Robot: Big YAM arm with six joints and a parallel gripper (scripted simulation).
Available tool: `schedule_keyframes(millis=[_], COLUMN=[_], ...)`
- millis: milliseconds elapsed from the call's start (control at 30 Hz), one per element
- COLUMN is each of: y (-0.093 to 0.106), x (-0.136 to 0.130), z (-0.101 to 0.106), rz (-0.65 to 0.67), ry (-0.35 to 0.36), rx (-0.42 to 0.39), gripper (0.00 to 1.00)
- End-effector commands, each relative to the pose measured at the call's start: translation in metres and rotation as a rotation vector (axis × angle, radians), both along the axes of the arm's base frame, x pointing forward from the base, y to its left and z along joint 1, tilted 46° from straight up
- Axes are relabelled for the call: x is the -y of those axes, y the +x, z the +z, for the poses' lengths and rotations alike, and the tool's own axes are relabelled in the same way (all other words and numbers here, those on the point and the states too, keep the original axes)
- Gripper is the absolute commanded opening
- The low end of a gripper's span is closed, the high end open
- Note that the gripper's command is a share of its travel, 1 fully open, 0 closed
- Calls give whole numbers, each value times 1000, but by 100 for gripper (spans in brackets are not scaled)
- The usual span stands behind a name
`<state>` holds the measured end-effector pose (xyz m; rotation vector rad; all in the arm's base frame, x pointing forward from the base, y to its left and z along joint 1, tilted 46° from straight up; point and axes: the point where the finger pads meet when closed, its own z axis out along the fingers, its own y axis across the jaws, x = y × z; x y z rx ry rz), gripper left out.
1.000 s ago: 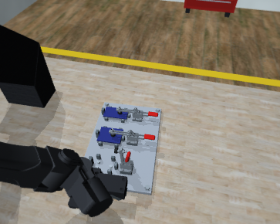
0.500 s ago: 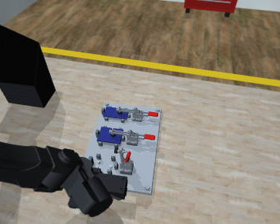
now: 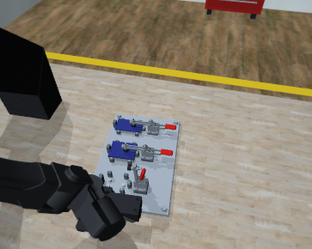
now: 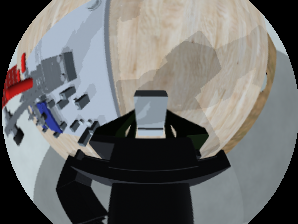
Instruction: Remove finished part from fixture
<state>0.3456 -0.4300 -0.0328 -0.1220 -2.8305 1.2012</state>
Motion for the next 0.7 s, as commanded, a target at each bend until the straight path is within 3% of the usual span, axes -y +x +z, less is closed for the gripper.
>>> schedule_keyframes(millis=[0,667], y=[2,3], x=[0,0], z=[0,1], rz=[6,7], ry=[0,1], rx=[1,0], gripper=[0,0])
